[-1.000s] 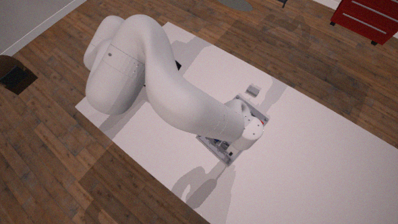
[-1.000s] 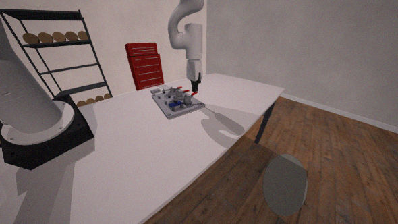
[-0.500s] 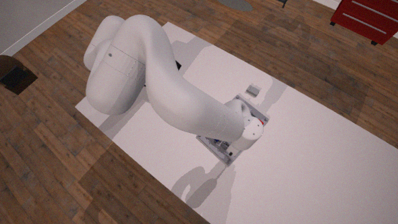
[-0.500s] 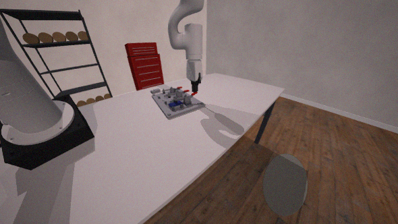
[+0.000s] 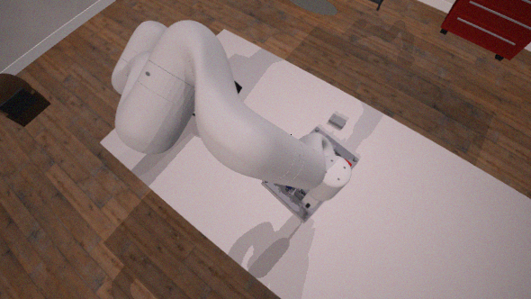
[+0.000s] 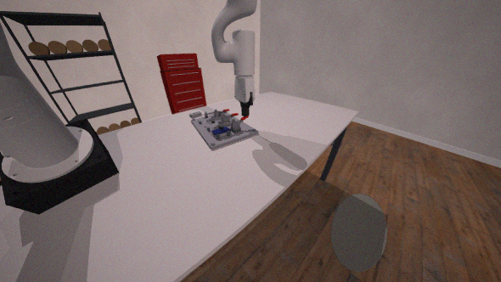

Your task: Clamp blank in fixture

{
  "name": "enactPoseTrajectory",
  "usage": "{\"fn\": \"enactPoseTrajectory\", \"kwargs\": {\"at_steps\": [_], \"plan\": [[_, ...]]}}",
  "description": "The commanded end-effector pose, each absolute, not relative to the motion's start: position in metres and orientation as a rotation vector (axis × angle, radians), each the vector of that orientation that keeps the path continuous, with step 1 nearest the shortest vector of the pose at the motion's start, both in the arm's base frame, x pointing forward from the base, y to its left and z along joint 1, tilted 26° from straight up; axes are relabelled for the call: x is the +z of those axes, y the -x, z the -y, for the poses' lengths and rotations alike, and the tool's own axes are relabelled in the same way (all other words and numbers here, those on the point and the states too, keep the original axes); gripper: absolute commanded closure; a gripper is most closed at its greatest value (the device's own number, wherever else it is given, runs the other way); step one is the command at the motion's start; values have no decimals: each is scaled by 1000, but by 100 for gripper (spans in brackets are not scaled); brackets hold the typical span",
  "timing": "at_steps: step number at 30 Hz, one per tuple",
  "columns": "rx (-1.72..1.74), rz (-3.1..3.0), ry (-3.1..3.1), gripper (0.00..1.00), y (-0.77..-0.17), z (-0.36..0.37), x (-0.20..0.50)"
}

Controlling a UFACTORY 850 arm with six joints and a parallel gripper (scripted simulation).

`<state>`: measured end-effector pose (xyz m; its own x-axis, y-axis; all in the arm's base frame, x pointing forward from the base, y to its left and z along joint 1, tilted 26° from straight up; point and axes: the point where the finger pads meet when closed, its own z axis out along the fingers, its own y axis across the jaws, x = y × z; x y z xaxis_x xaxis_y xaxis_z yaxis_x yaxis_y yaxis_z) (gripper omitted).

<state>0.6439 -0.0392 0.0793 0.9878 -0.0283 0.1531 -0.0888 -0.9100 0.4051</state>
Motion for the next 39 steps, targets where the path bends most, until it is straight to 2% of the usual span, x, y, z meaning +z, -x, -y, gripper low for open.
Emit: {"fn": "enactPoseTrajectory", "kwargs": {"at_steps": [1,39], "plan": [[203,84,-2710,100,-645,39,79],[203,84,-2710,100,-645,41,75]]}}
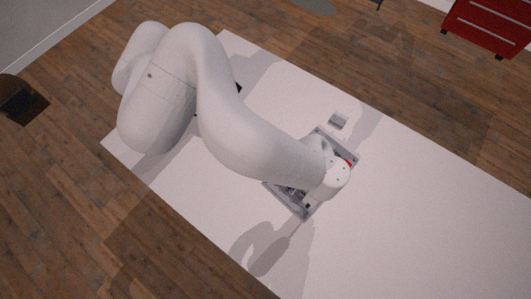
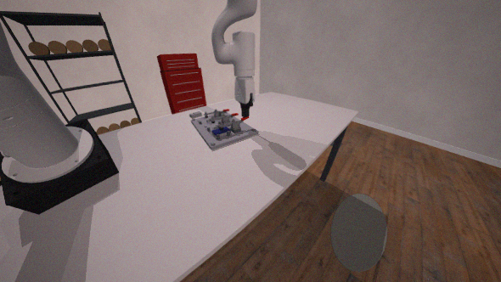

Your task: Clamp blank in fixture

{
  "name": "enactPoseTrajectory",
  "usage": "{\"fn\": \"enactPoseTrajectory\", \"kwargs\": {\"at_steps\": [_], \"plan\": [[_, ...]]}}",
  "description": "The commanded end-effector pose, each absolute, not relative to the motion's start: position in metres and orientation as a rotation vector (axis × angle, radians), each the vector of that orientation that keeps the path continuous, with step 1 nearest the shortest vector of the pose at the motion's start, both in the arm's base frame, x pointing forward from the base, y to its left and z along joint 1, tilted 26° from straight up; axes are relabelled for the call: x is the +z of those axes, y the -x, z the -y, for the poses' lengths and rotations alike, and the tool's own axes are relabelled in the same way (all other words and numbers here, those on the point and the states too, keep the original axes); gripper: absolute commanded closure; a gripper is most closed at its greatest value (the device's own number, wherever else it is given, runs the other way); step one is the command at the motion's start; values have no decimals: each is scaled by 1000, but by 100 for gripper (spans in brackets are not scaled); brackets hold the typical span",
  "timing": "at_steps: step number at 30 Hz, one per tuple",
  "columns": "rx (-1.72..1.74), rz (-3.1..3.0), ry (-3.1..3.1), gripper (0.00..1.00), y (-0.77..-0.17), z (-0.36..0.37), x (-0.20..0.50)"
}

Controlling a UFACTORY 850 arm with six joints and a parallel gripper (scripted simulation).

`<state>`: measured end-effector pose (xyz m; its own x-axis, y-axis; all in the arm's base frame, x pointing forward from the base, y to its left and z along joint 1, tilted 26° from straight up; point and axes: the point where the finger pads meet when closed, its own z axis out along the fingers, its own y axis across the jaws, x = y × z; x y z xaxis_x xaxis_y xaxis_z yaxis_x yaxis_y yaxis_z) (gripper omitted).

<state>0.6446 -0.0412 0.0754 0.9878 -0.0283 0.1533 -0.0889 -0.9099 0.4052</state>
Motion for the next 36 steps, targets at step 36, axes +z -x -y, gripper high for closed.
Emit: {"fn": "enactPoseTrajectory", "kwargs": {"at_steps": [36], "plan": [[203,84,-2710,100,-646,43,72]]}}
